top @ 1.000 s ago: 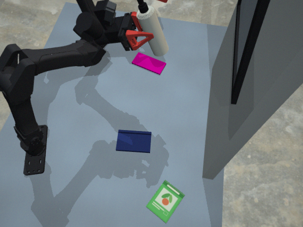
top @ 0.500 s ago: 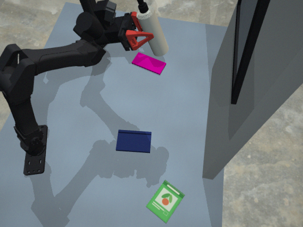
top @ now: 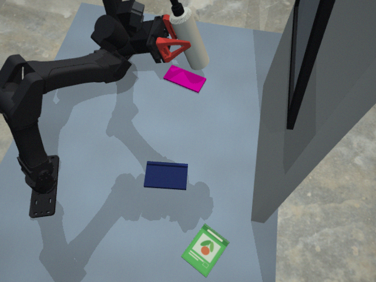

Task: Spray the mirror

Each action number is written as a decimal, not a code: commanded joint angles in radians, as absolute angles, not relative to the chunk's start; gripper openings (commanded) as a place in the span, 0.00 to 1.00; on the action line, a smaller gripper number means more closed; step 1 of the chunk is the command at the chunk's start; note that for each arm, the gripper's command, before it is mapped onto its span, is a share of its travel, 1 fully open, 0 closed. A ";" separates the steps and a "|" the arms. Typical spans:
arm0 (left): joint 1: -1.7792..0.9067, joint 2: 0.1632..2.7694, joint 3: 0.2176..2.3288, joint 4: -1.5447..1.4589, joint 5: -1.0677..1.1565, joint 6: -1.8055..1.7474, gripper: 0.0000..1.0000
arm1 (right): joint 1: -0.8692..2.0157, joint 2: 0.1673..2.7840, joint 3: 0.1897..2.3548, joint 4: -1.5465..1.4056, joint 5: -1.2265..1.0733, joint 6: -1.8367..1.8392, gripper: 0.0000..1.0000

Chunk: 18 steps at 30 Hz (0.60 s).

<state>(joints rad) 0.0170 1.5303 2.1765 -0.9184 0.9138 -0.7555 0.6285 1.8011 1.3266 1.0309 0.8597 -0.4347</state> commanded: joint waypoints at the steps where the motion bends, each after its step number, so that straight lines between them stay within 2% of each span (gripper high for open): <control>1: 0.028 1.529 2.190 -0.919 0.911 -0.750 0.00 | 0.631 1.798 1.377 1.040 0.846 -0.439 0.00; 5: 0.023 1.504 2.204 -0.905 0.909 -0.743 0.00 | 0.631 1.798 1.377 1.040 0.846 -0.439 0.00; 8: 0.017 1.609 2.320 -1.014 0.978 -0.779 0.00 | 0.631 1.798 1.377 1.040 0.846 -0.439 0.00; 14: 0.022 1.686 2.347 -1.082 1.077 -0.873 0.00 | 0.631 1.798 1.377 1.040 0.846 -0.439 0.00; 16: 0.027 1.641 2.308 -1.025 1.012 -0.813 0.00 | 0.631 1.798 1.377 1.040 0.846 -0.439 0.00; 18: 0.010 1.705 2.403 -1.088 1.034 -0.802 0.00 | 0.631 1.797 1.376 1.053 0.846 -0.440 0.00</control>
